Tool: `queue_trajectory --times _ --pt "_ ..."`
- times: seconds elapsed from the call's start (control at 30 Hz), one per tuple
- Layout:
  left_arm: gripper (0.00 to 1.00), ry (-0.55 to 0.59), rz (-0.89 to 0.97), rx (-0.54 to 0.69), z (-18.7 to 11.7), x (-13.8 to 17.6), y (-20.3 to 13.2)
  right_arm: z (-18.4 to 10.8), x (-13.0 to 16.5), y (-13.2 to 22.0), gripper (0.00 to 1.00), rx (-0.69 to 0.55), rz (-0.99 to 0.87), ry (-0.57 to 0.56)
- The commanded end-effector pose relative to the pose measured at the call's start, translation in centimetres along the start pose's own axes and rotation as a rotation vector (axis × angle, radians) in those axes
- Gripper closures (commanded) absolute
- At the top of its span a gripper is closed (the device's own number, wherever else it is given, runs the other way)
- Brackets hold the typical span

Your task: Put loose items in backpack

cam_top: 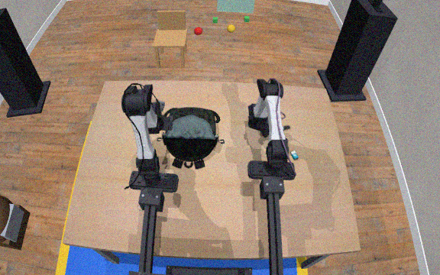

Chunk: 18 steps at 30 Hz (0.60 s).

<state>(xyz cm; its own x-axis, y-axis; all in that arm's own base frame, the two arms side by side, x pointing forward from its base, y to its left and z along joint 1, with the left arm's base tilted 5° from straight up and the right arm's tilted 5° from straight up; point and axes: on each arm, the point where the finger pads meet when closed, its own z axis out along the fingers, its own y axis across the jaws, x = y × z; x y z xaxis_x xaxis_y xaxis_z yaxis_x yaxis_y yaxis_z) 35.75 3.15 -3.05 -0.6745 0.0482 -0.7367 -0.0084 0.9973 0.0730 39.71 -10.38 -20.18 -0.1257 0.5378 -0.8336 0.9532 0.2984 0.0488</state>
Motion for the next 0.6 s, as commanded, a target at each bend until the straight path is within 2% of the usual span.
queue_trajectory --times 0.0,0.1,0.13,0.47,0.5,0.57 --pt "0.10 -0.025 0.006 0.009 -0.2 -0.8 0.0 -0.2 -0.5 0.8 0.76 -0.010 0.014 -0.006" --pt "0.10 -0.025 0.006 0.009 -0.2 -0.8 0.0 -0.2 -0.5 0.9 0.76 -0.010 0.014 -0.006" --pt "0.10 -0.025 0.006 0.009 -0.2 -0.8 0.0 -0.3 -0.4 0.9 0.85 -0.010 0.014 -0.006" --pt "0.10 -0.025 0.006 0.009 -0.2 -0.8 0.0 -0.3 -0.4 1.0 0.85 -0.010 0.014 -0.006" --pt "0.10 -0.025 0.006 0.009 -0.2 -0.8 0.0 -0.1 0.6 0.3 0.85 0.002 -0.010 -0.001" --pt "0.10 -0.025 0.006 0.009 -0.2 -0.8 0.0 -0.3 -0.4 1.0 0.85 -0.010 0.014 -0.006"
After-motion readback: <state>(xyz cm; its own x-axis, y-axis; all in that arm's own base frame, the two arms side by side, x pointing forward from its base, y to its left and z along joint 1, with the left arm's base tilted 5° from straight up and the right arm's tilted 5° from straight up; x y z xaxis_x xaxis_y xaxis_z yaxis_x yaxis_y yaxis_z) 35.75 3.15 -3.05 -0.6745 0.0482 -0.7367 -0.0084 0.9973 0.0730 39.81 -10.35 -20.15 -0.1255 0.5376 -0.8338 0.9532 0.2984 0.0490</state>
